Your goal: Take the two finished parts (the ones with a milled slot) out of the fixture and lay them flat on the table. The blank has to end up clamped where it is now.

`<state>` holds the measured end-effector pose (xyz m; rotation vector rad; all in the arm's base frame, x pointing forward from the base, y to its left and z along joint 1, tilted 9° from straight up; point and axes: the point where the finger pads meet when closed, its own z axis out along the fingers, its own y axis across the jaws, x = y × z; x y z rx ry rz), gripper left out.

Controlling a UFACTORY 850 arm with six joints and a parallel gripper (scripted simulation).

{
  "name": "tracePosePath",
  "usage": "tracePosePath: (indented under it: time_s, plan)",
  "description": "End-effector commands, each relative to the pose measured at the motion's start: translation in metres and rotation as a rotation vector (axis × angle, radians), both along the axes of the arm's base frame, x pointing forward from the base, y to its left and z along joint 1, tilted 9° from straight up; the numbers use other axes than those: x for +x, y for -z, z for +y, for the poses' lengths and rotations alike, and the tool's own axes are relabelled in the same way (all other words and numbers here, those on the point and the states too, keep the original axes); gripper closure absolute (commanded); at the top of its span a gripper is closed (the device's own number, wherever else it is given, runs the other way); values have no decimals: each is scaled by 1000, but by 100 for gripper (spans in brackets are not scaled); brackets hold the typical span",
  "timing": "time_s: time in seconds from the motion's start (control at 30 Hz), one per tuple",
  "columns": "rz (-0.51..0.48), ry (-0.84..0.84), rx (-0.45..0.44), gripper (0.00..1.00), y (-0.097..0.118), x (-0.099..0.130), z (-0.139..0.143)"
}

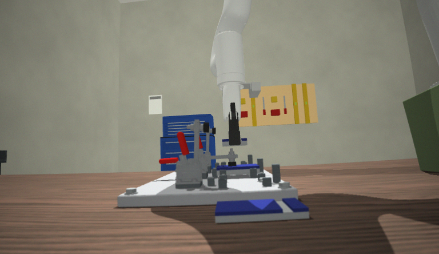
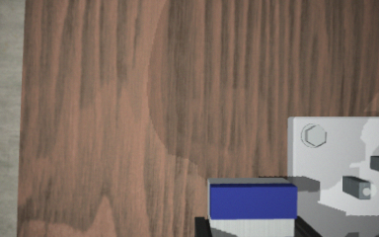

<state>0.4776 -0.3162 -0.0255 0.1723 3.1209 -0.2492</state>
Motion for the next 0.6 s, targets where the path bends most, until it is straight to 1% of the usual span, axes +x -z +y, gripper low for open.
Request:
tracePosePath:
  time_s: [0.0, 0.07, 0.13, 0.57]
  plan:
    - [-2, 0, -2, 100, 10, 1, -2]
    - [-2, 0, -2, 100, 14, 1, -3]
    - [-2, 0, -2, 100, 14, 1, -3]
    - [-2, 0, -2, 100, 46, 1, -8]
